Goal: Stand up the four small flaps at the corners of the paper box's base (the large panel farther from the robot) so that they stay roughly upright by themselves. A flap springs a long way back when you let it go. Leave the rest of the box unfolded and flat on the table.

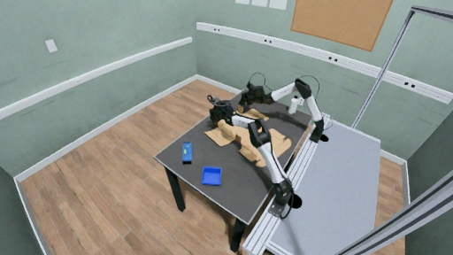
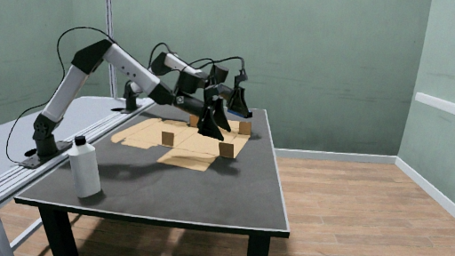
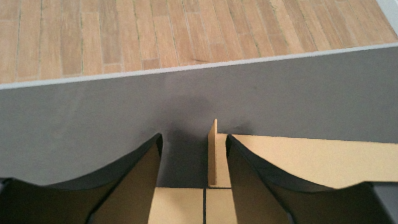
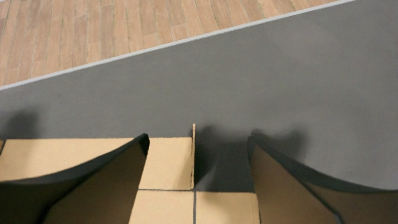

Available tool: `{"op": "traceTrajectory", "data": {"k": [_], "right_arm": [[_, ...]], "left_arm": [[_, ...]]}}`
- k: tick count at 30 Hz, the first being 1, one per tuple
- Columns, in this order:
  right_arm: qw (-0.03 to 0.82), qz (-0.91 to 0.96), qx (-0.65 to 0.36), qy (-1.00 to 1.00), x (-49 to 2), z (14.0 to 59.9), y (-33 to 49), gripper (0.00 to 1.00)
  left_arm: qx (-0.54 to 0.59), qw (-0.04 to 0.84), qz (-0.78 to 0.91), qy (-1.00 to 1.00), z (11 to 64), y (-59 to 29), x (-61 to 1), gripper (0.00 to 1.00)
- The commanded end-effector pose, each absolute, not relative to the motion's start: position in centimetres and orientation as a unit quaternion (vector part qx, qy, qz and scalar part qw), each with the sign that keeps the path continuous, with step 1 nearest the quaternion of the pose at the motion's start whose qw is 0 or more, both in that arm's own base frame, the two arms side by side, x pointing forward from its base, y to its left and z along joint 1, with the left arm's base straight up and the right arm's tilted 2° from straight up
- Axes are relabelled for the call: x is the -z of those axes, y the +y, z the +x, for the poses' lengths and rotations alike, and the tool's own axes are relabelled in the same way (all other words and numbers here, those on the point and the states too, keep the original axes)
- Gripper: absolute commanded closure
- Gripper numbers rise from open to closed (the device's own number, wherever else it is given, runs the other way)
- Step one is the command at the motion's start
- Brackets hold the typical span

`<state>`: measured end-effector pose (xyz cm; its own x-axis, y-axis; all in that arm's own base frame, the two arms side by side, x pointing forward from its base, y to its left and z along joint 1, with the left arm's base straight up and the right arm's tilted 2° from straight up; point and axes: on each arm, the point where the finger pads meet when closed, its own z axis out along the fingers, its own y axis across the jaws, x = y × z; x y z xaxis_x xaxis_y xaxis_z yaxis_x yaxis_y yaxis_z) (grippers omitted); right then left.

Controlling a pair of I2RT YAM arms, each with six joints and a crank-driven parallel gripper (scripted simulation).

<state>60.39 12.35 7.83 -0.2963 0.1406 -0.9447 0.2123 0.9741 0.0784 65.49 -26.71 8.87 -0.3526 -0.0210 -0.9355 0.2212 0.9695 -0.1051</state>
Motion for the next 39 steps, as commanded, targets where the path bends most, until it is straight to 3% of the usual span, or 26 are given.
{"op": "traceTrajectory", "data": {"k": [1,6,8,12,19,20,21,26,28,34,35,39], "right_arm": [[0.594,0.109,0.013,0.797,-11.1,60.4,13.6,0.19],[0.593,0.109,0.014,0.798,-11.1,60.4,13.6,0.19],[0.546,0.106,0.016,0.831,-9.5,57.9,13.4,0.19],[0.528,0.111,0.004,0.842,-11.2,57.1,13.7,0.19],[0.404,0.115,-0.009,0.908,-11.2,51.3,13.5,0.19],[0.385,0.116,-0.011,0.915,-11.2,50.5,13.3,0.19],[0.342,0.115,0.0,0.933,-8.3,49.6,13.1,0.19],[0.246,0.116,-0.011,0.962,-8.6,45.4,13.2,0.19],[0.246,0.116,-0.011,0.962,-8.6,45.4,13.2,0.19],[0.129,0.115,-0.024,0.985,-9.0,40.4,13.4,0.19],[0.154,0.108,-0.036,0.981,-11.3,39.5,14.0,0.19],[0.135,0.107,-0.028,0.985,-10.3,35.2,13.8,0.19]], "left_arm": [[0.114,0.573,0.07,0.809,65.0,-26.4,-11.7,0.49],[0.115,0.573,0.07,0.809,65.0,-26.4,-11.7,0.49],[0.115,0.539,0.068,0.832,63.5,-25.5,-11.7,0.45],[0.112,0.505,0.072,0.853,61.9,-24.9,-11.7,0.42],[0.104,0.399,0.088,0.907,57.2,-22.9,-13.5,0.31],[0.093,0.349,0.092,0.928,56.4,-22.5,-9.4,0.3],[0.09,0.331,0.096,0.935,55.6,-22.2,-9.4,0.28],[0.081,0.235,0.104,0.963,51.7,-20.6,-9.7,0.2],[0.081,0.235,0.104,0.963,51.7,-20.6,-9.7,0.2],[0.069,0.116,0.113,0.984,46.9,-18.8,-10.0,0.19],[0.069,0.117,0.113,0.984,46.2,-18.5,-10.2,0.19],[0.072,0.13,0.113,0.982,42.4,-17.1,-12.4,0.19]]}}
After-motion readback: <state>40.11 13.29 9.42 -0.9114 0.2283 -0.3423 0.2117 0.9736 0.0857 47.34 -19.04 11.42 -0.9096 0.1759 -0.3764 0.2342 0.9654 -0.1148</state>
